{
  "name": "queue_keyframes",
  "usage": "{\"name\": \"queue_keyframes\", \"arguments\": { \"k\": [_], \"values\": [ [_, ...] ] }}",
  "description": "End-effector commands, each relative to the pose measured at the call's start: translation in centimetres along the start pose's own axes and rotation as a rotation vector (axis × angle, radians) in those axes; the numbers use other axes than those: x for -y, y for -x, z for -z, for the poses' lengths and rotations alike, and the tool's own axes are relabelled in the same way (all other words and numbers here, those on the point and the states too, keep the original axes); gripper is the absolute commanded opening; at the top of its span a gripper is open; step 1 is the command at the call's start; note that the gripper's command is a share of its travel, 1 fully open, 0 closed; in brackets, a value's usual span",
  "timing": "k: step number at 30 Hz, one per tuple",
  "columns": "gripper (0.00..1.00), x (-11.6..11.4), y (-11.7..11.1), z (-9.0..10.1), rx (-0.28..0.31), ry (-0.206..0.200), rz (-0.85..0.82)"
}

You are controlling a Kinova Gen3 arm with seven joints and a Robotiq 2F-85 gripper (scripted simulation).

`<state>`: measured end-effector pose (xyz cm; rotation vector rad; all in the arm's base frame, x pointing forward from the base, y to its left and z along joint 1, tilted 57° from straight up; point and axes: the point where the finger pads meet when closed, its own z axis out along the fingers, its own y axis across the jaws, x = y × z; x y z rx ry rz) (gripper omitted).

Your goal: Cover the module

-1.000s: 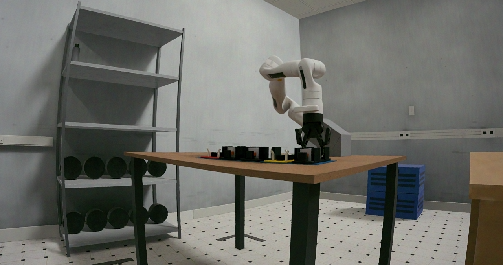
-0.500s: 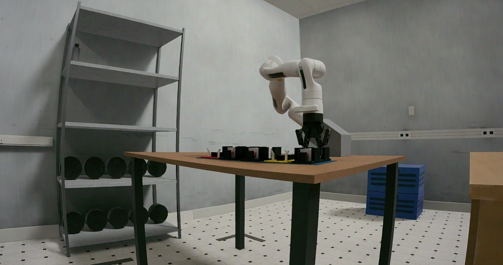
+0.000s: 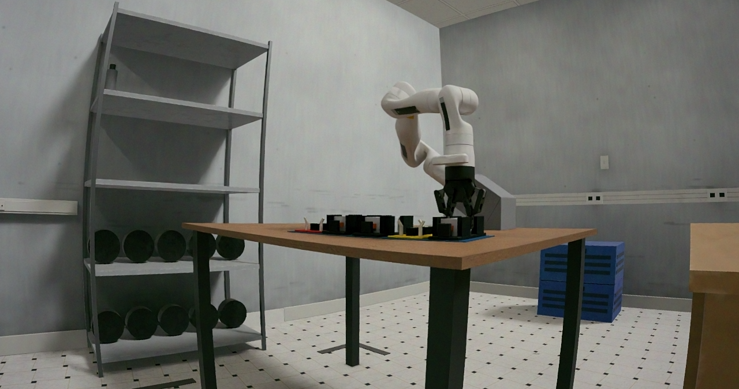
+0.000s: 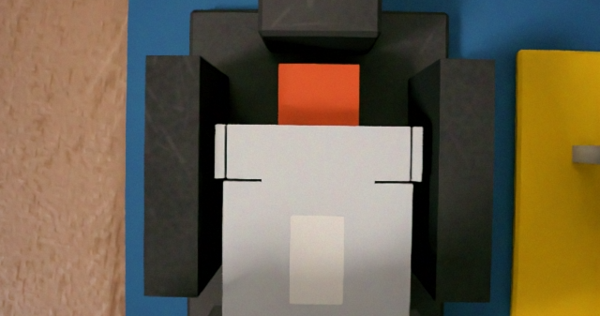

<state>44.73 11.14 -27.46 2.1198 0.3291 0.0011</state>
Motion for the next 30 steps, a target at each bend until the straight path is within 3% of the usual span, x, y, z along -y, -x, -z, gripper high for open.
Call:
{"name": "queue_keyframes", "arguments": {
  "k": [1, 18, 30],
  "values": [
    [0.0, 0.0, -0.1, 0.1, -0.002, -0.001, 0.0],
    [0.0, 0.0, -0.1, 0.1, -0.002, -0.001, 0.0],
    [0.0, 0.0, -0.1, 3.1, -0.002, -0.001, 0.0]
  ]
}}
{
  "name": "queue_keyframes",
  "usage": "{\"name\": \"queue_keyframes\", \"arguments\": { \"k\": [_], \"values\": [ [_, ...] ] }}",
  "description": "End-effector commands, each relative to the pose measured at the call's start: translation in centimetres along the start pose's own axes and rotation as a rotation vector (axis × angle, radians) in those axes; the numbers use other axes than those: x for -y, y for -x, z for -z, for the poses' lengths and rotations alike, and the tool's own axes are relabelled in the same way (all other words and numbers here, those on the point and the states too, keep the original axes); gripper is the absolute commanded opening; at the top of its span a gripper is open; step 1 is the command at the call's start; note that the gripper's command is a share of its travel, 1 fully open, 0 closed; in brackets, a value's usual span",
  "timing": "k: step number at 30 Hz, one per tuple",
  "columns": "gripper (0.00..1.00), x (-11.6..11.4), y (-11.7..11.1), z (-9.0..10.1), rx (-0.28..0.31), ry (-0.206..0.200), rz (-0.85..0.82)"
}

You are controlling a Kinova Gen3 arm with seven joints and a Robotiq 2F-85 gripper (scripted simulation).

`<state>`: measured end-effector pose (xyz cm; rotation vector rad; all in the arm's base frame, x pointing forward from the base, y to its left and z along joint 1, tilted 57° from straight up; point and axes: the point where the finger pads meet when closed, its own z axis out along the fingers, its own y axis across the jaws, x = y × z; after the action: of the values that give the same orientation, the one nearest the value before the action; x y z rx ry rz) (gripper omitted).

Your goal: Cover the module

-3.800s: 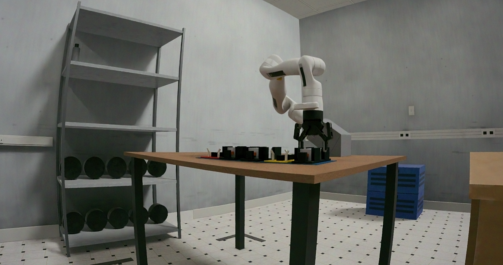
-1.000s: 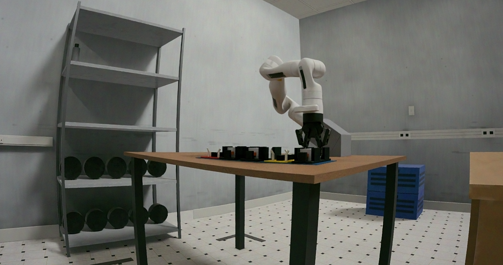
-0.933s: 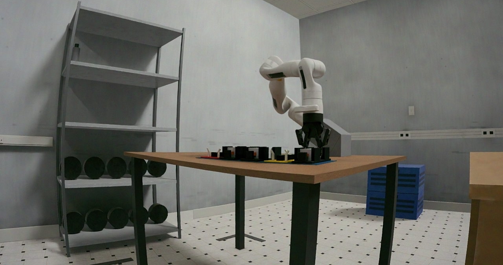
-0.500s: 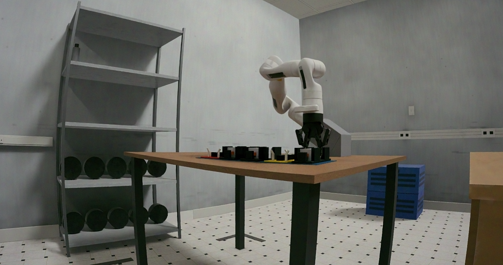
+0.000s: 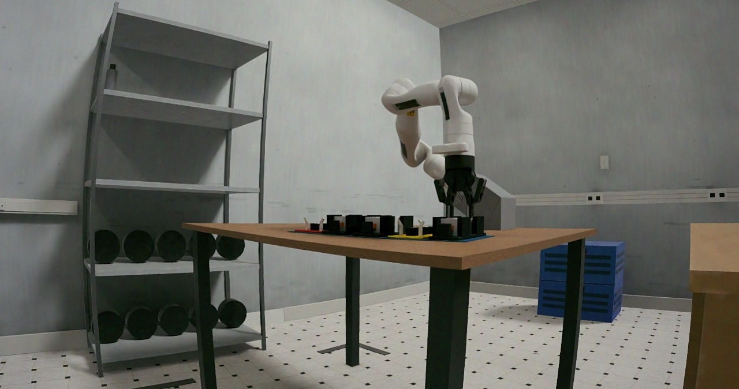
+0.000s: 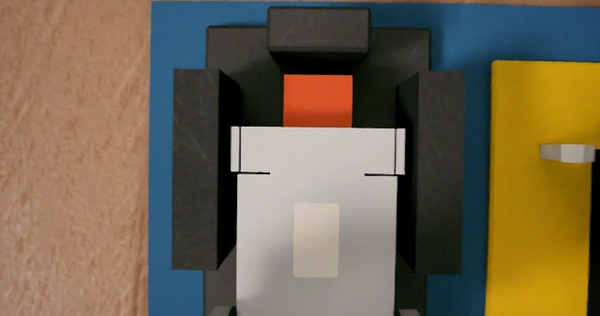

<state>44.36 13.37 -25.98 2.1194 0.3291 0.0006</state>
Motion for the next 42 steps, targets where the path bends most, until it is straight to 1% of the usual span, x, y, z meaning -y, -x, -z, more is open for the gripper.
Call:
{"name": "queue_keyframes", "arguments": {
  "k": [1, 5, 15, 42],
  "values": [
    [0.0, 0.0, -0.1, 0.4, -0.002, -0.001, -0.001],
    [0.0, 0.0, -0.1, 0.4, -0.002, -0.001, -0.001],
    [0.0, 0.0, -0.1, 3.4, -0.002, -0.001, 0.0],
    [0.0, 0.0, -0.1, 3.4, -0.002, -0.001, 0.0]
  ]
}}
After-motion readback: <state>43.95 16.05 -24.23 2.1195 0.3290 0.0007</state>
